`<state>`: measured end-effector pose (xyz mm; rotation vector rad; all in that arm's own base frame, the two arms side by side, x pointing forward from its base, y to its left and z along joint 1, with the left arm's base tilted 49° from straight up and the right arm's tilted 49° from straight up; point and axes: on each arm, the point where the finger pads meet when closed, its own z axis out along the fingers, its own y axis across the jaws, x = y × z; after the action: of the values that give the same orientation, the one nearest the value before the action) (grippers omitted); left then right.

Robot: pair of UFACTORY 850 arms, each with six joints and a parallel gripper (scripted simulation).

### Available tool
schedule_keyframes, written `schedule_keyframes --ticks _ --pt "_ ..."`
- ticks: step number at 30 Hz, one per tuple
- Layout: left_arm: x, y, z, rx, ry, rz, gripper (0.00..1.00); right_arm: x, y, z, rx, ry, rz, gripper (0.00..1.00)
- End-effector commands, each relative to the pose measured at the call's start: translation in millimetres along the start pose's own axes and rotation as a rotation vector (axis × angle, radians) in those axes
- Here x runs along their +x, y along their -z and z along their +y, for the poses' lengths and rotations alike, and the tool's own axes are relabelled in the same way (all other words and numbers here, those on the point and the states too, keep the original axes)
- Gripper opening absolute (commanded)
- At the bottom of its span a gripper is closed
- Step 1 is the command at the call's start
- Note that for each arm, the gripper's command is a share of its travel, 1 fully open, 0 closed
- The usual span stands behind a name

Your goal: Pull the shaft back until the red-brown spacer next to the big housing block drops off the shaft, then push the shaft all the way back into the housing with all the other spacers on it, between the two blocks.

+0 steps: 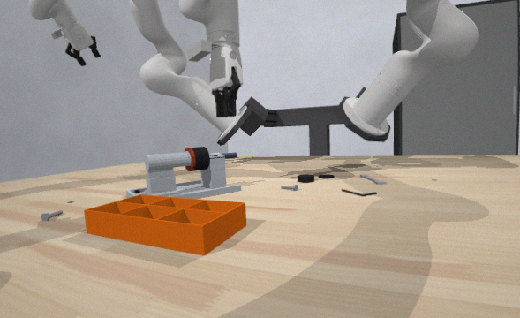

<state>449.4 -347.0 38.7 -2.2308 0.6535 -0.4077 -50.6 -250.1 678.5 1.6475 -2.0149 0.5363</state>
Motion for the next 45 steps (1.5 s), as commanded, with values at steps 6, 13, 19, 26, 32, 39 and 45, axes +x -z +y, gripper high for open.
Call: schedule_keyframes --ticks 6,13,19,26,32,39,45 --pt "1 0 0 -0.001 0.004 0.001 0.39 0 1 0 0.0 0.0 0.001 1.0" --pt "1 -1 0 -0.001 0.012 -0.001 0.39 0 1 0 0.0 0.0 0.001 1.0" --pt "1 -6 0 -0.001 0.028 -0.005 0.39 0 1 0 0.0 0.0 0.001 1.0" --pt "1 -24 1 -0.001 0.028 -0.005 0.39 0 1 0 0.0 0.0 0.001 1.0" --pt "1 -36 1 -0.001 0.028 -0.005 0.39 0 1 0 0.0 0.0 0.001 1.0" --pt "1 -59 1 -0.001 0.028 -0.005 0.39 0 1 0 0.0 0.0 0.001 1.0" --pt "1 -72 1 -0.001 0.028 -0.005 0.39 0 1 0 0.0 0.0 0.001 1.0"
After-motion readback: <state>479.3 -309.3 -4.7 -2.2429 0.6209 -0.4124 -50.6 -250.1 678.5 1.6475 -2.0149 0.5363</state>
